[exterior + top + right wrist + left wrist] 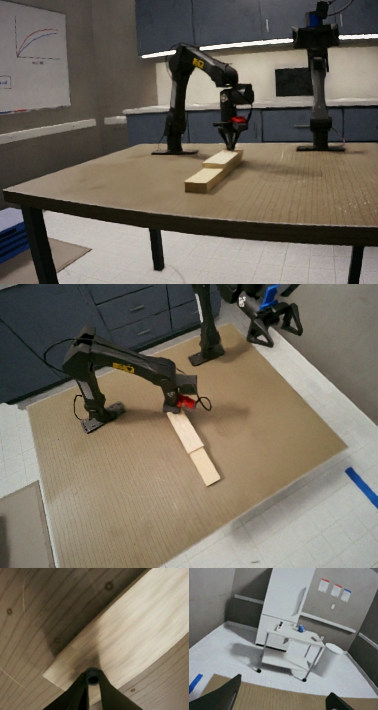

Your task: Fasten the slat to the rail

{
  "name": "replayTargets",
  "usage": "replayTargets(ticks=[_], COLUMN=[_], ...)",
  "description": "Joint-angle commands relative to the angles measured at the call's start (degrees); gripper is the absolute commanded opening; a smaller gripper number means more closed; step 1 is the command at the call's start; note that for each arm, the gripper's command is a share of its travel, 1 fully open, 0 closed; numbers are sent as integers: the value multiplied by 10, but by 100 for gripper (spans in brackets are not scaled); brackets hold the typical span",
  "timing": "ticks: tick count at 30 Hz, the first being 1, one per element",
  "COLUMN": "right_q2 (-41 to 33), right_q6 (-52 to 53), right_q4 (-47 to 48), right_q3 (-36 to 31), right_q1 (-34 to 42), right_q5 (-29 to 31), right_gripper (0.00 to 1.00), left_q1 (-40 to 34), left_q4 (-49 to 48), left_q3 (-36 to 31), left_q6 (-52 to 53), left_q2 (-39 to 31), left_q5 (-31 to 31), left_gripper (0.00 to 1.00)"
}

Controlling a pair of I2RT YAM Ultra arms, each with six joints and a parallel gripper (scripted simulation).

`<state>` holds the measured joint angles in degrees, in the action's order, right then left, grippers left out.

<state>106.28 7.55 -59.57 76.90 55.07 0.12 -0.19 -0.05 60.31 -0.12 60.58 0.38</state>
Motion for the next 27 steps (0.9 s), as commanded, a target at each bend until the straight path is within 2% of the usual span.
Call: replayTargets(ticks=[1, 3, 18, 20, 27], right_q2=[4, 4, 6, 6, 8], right_q6=[121, 121, 461, 461, 622], right_q4=[-11, -11, -13, -13, -15], right_q3=[15, 15, 18, 18, 19], right_q1=[-2, -2, -2, -2, -2], right_q5=[-6, -6, -6, -6, -6], right_gripper=[12, 12, 12, 12, 12], left_q1=[0, 0, 0, 0, 0], left_q4=[-3, -3, -3, -3, -3], left_q3=[3, 3, 3, 3, 3], left_q6=[0, 0, 0, 0, 0], left_q2=[-1, -1, -1, -1, -1], left_q5=[0, 0, 0, 0, 0], left_gripper=[100, 100, 100, 100, 100])
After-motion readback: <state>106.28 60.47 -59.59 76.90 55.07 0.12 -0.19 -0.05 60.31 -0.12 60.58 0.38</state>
